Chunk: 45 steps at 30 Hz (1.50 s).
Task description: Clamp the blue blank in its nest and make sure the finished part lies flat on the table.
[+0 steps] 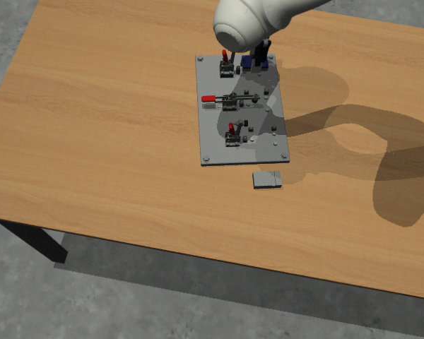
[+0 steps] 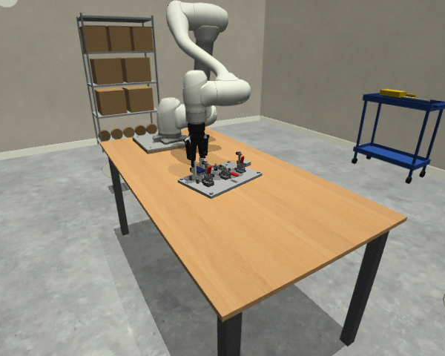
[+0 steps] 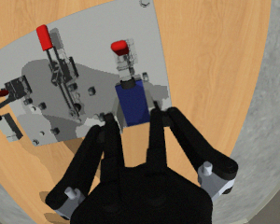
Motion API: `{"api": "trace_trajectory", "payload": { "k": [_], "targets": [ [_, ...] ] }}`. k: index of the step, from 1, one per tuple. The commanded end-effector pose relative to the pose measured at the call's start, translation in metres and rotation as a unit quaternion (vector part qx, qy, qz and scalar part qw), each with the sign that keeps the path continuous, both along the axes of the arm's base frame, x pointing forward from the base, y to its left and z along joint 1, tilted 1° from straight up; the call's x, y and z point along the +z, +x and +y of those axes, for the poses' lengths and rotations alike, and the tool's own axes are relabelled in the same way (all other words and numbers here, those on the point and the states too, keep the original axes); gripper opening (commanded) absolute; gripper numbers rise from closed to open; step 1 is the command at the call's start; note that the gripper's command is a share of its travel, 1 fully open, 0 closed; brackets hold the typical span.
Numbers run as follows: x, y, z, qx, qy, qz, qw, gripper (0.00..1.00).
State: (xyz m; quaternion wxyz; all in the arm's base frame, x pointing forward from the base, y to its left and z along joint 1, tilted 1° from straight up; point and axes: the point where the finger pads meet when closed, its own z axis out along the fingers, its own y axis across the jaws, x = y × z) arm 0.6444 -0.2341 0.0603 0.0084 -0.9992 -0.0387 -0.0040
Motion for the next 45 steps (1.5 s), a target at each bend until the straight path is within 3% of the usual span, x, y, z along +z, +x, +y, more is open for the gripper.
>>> {"api": "trace_trajectory", "payload": {
  "k": [1,30,45],
  "targets": [
    [-0.004,0.0,0.005,-0.002,0.002,0.001,1.0,0.0],
    [-0.026,0.0,0.005,-0.002,0.002,0.001,1.0,0.0],
    [-0.028,0.0,0.005,-0.002,0.002,0.001,1.0,0.0]
  ]
}}
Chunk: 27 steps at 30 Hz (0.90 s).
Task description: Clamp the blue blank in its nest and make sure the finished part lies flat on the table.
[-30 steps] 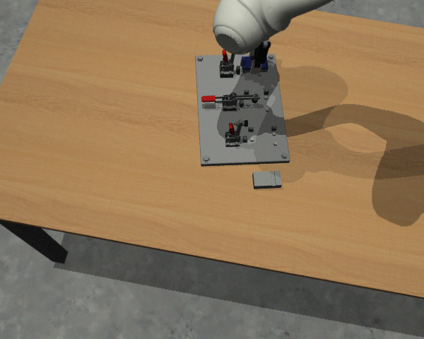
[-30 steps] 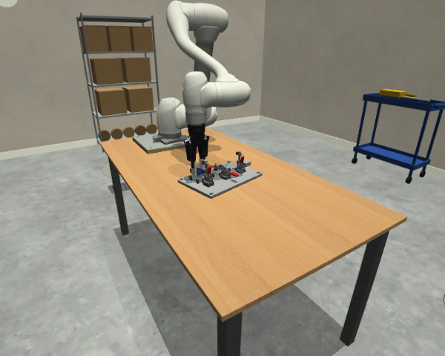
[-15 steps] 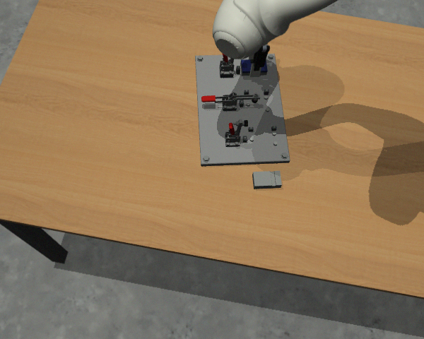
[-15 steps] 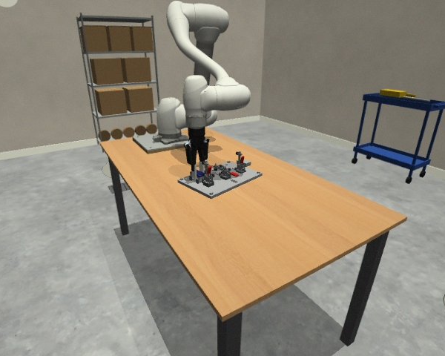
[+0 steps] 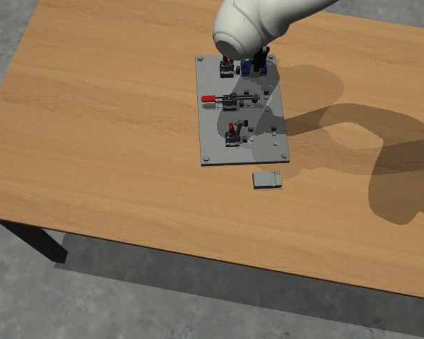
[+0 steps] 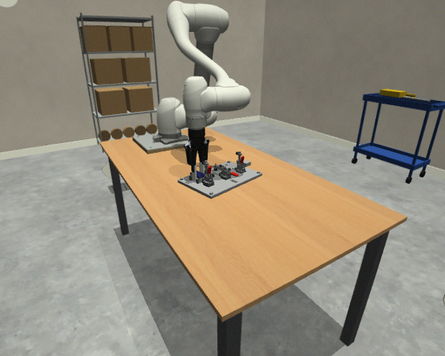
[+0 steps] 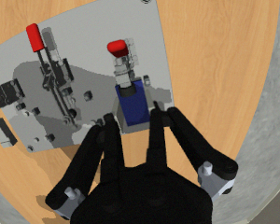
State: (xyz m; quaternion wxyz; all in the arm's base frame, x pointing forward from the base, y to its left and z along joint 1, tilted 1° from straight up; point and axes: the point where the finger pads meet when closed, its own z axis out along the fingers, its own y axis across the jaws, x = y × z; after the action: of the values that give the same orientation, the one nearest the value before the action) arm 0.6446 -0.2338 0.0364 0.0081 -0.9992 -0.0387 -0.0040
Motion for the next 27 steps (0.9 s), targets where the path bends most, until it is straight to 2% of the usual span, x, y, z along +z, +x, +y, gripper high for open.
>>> {"api": "trace_trajectory", "payload": {
  "k": [1,27],
  "targets": [
    [-0.0043,-0.0003,0.005,-0.002,0.003,0.001,1.0,0.0],
    [-0.0075,0.0,0.0043,-0.002,0.003,0.001,1.0,0.0]
  ]
}}
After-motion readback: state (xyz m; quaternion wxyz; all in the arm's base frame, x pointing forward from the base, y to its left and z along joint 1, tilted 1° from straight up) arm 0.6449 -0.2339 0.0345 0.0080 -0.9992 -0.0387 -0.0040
